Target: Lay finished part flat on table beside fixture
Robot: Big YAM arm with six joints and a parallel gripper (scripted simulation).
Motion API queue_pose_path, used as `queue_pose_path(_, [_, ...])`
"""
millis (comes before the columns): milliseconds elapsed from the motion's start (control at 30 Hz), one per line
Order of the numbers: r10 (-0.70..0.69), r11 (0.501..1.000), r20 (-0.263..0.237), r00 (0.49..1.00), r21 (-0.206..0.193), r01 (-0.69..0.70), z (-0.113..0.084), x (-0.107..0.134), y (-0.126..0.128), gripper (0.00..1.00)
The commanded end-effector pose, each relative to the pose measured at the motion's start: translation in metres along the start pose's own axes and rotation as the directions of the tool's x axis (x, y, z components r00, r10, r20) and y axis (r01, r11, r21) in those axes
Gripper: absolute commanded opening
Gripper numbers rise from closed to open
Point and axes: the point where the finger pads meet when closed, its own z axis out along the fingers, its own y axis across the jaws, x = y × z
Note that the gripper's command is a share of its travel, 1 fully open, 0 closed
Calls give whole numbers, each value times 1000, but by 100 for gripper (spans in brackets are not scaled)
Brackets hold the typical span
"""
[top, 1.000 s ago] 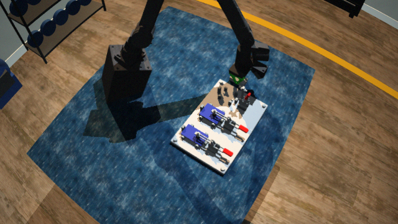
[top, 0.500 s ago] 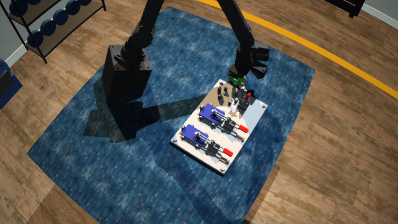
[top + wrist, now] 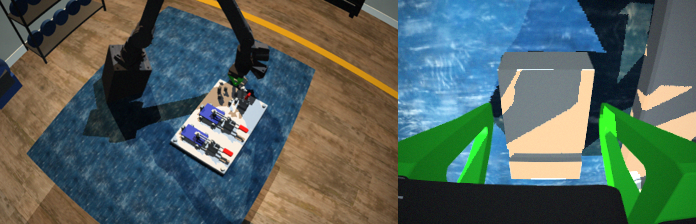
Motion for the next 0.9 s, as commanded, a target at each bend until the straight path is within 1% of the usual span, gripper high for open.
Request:
queue_pose_path(0, [-1, 1000, 17, 1000, -15, 1, -4, -14, 15, 64])
queue_pose_path(533, [-4, 1000, 27, 1000, -21, 5, -6, -17, 16, 64])
queue_pose_path(600, [-5, 1000, 29, 1000, -23, 5, -9, -18, 17, 64])
queue_pose_path(700, [-7, 999, 46, 999, -32, 9, -21, -22, 19, 64])
queue_pose_path(867, [-7, 1000, 52, 999, -29, 8, -31, -26, 14, 64])
